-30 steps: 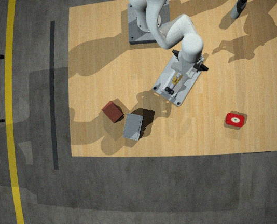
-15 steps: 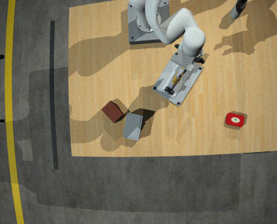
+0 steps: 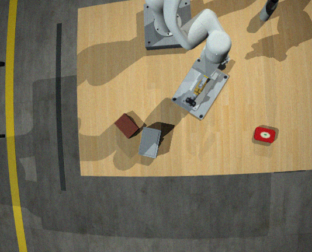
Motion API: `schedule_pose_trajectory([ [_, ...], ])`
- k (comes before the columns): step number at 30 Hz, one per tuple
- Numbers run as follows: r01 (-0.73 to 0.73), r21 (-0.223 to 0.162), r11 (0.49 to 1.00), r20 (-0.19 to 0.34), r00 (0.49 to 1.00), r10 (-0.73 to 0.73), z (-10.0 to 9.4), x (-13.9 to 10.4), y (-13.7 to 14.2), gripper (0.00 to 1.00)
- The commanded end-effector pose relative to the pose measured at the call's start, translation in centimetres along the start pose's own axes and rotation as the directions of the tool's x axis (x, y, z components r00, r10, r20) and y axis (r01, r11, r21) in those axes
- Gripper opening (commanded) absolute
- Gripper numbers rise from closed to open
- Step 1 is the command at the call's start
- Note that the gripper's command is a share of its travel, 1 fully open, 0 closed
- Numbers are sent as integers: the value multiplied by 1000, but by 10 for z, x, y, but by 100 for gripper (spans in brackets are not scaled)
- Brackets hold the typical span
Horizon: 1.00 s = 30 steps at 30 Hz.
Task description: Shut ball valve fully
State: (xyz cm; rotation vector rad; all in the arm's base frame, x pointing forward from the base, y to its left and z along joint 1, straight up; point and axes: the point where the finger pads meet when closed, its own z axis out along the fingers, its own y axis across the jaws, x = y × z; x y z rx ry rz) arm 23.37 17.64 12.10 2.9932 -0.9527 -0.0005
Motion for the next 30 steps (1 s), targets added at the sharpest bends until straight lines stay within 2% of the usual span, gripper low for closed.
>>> schedule_pose_trajectory([
  [1, 0, 3, 1000, -1, 1000, 0, -1, 0, -1, 0],
  [22, 0, 3, 1000, -1, 1000, 0, -1, 0, -1, 0],
  [23, 0, 3, 1000, -1, 1000, 0, -1, 0, -1, 69],
  [30, 0, 3, 1000, -1, 1000, 0, -1, 0, -1, 69],
])
